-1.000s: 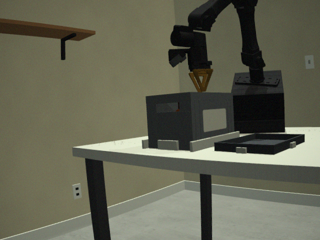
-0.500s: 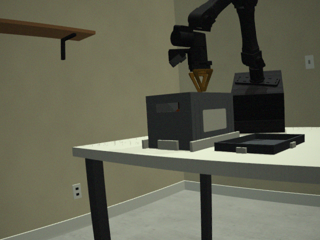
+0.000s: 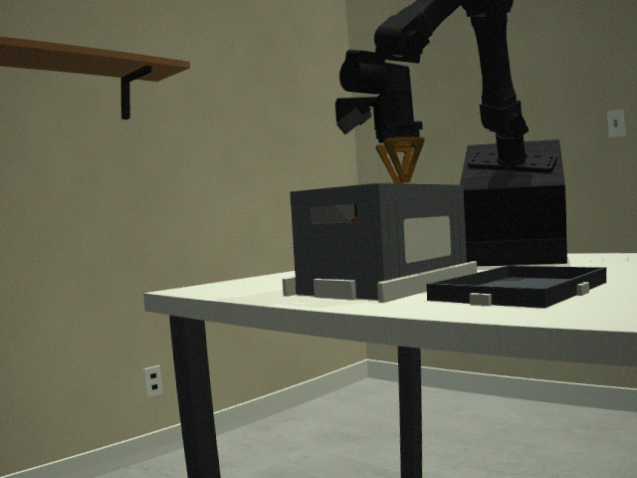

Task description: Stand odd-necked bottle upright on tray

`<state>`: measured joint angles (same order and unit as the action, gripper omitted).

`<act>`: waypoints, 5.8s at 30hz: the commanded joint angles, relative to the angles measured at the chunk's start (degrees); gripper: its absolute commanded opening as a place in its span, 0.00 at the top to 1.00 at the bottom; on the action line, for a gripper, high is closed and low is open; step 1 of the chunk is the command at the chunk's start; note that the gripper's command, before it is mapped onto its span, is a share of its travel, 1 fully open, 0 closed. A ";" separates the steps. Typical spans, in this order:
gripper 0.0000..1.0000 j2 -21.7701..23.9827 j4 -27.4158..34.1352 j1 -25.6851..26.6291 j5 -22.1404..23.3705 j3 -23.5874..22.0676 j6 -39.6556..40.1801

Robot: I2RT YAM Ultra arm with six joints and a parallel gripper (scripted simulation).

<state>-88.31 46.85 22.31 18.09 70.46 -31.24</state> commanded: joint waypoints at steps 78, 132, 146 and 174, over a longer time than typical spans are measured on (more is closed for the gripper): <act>0.39 -3.55 -8.88 -1.91 -1.51 -2.67 -2.25; 1.00 -3.55 -8.69 -1.91 -1.52 -2.67 -2.16; 1.00 -3.55 -8.69 -1.91 -1.52 -2.67 -2.16; 1.00 -3.55 -8.69 -1.91 -1.52 -2.67 -2.16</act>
<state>-92.55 38.85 20.34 17.23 67.29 -33.19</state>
